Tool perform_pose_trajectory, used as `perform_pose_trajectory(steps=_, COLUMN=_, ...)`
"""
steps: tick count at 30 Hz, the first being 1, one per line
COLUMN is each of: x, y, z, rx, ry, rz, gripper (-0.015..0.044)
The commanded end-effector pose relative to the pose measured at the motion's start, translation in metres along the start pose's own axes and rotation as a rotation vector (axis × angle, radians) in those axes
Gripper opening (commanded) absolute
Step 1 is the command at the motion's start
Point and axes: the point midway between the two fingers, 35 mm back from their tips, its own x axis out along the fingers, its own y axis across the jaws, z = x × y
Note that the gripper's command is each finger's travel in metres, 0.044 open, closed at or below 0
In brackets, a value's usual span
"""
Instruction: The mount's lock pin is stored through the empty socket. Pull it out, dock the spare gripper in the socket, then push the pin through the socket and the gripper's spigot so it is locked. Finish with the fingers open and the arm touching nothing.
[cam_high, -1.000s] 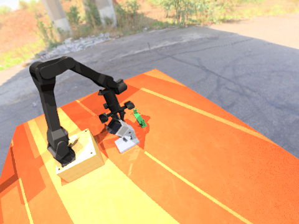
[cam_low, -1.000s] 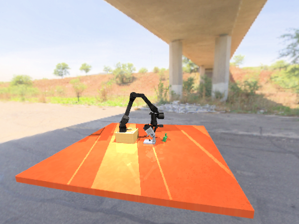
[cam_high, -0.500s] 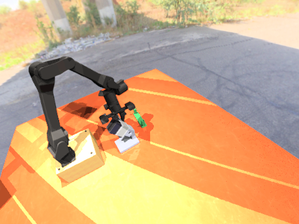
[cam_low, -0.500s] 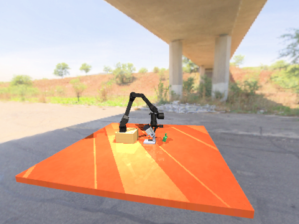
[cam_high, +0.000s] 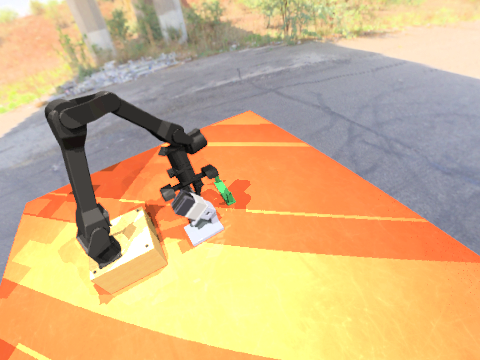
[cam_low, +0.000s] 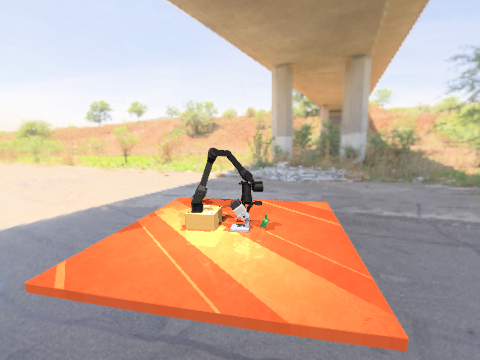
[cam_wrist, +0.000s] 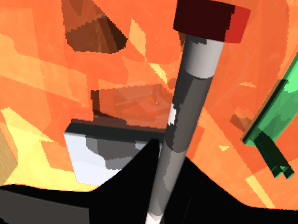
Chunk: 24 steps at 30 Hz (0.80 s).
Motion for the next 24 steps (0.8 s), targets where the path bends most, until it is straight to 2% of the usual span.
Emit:
perform_pose_trajectory(steps=1, x=0.001, y=0.0, z=-0.003, rx=-0.005, ry=0.005, rz=-0.001, gripper=0.0)
perform_pose_trajectory(steps=24, x=0.004, y=0.0, z=-0.016, rx=-0.005, ry=0.005, rz=-0.002, gripper=0.0)
